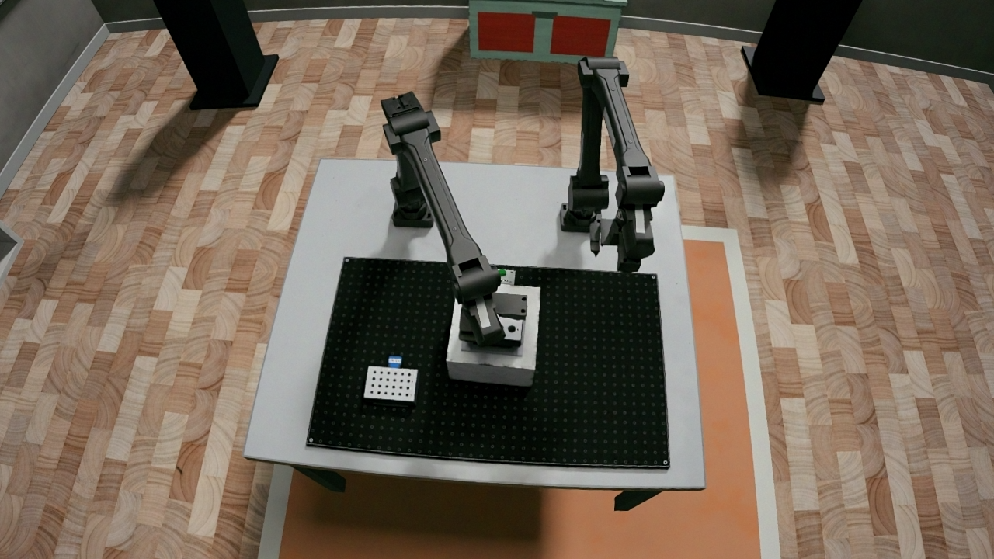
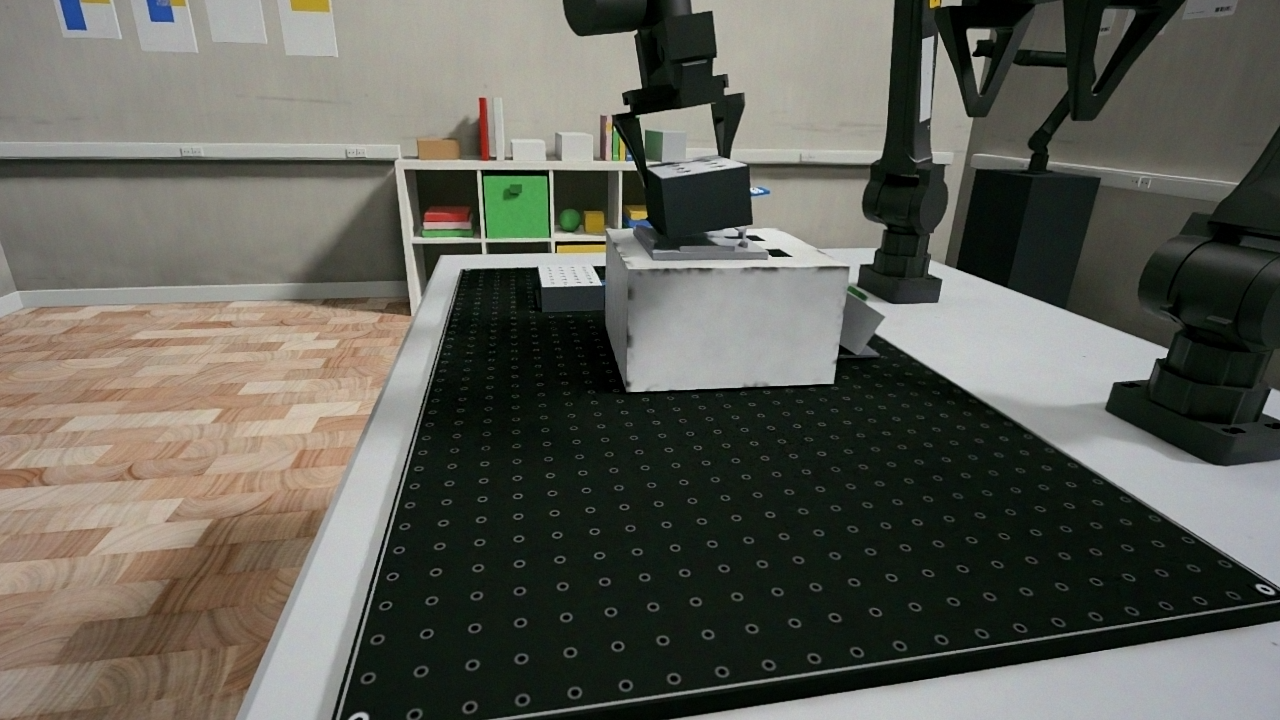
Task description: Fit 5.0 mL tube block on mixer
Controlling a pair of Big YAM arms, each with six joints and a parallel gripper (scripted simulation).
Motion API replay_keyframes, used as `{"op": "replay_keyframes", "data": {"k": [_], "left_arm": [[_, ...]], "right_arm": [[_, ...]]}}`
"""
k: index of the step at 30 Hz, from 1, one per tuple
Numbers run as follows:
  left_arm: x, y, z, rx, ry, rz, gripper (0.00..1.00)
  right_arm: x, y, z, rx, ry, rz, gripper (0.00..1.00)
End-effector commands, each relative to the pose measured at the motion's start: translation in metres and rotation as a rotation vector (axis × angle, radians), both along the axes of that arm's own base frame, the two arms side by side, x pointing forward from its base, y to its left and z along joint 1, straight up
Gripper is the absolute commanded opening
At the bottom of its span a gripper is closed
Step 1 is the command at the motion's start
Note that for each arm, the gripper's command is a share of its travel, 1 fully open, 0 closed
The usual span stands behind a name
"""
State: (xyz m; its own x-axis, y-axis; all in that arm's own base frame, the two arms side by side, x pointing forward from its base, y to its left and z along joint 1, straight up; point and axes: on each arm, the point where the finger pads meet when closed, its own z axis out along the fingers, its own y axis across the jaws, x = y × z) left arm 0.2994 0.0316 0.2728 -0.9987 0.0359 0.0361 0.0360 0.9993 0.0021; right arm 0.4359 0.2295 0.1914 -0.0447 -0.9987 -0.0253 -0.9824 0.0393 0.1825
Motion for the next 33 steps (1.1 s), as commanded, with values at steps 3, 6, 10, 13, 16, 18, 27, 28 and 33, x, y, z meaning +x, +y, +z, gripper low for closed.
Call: {"op": "replay_keyframes", "data": {"k": [3, 6, 10, 13, 16, 18, 27, 28, 33], "left_arm": [[0.014, 0.001, 0.018, 0.009, -0.05, 0.003, 1.0], [0.014, 0.001, 0.019, 0.009, -0.053, 0.003, 1.0], [0.015, 0.001, 0.02, 0.01, -0.056, 0.003, 1.0], [0.015, 0.001, 0.02, 0.01, -0.056, 0.003, 1.0], [0.014, 0.001, 0.018, 0.009, -0.051, 0.003, 1.0], [0.012, 0.0, 0.015, 0.008, -0.042, 0.003, 1.0], [0.004, 0.0, 0.002, 0.005, -0.006, 0.003, 1.0], [0.003, -0.001, 0.0, 0.004, -0.002, 0.003, 1.0], [0.004, 0.0, 0.003, 0.005, -0.008, 0.003, 1.0]], "right_arm": [[0.004, -0.003, 0.044, 0.051, -0.075, -0.006, 0.0], [0.007, -0.004, 0.05, 0.059, -0.086, -0.013, 0.0], [0.007, 0.002, 0.057, 0.066, -0.099, -0.003, 0.0], [0.007, 0.007, 0.055, 0.063, -0.093, 0.006, 0.0], [0.007, 0.007, 0.053, 0.062, -0.091, 0.007, 0.0], [0.008, 0.009, 0.05, 0.059, -0.086, 0.009, 0.0], [0.011, 0.013, 0.043, 0.053, -0.075, 0.014, 0.0], [0.011, 0.013, 0.046, 0.055, -0.081, 0.014, 0.0], [0.014, 0.006, 0.053, 0.057, -0.098, 0.002, 0.0]]}}
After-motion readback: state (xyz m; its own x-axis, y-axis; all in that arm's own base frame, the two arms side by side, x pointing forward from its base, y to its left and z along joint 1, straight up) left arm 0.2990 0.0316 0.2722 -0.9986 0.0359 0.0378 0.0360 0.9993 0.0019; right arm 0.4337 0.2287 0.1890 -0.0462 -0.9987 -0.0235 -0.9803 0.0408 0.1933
